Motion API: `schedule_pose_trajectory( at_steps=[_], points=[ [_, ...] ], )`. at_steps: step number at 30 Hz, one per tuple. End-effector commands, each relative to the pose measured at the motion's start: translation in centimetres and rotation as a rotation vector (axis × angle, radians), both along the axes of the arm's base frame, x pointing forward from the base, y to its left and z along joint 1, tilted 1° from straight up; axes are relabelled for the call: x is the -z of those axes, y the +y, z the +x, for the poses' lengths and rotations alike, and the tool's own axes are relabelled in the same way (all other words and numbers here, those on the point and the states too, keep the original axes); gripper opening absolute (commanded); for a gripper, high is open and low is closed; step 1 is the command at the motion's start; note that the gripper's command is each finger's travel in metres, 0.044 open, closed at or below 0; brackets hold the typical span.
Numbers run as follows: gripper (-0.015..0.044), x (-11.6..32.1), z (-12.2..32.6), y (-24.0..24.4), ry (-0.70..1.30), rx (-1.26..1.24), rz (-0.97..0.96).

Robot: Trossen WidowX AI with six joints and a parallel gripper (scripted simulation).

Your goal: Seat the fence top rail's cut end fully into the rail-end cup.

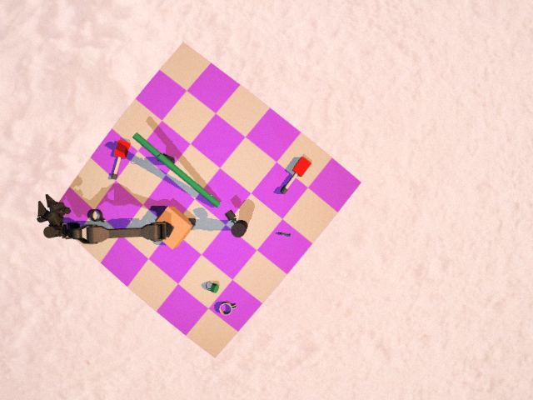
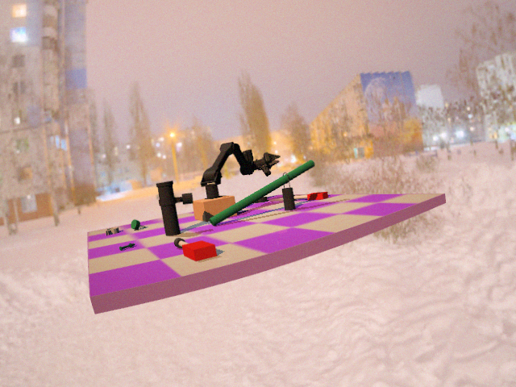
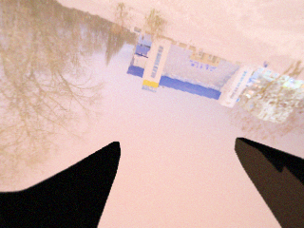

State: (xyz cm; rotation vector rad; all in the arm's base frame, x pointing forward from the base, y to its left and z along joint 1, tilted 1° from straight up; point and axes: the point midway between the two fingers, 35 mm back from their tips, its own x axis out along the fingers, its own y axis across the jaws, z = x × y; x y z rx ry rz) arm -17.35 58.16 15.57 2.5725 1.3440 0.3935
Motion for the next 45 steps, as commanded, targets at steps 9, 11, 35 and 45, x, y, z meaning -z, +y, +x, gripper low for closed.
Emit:
schedule_pose_trajectory(
  at_steps=[9,11,35,45],
  points=[
    [0.044,-3.6,10.5,1.9,-0.132,0.126,-0.099],
    [0.044,-4.1,13.0,2.1,-0.189,0.156,-0.158],
    [0.044,-8.7,46.8,-10.7,-0.77,0.342,-1.166],
    [0.044,-9.2,55.7,-24.3,-0.808,0.292,-1.575]
  ],
)
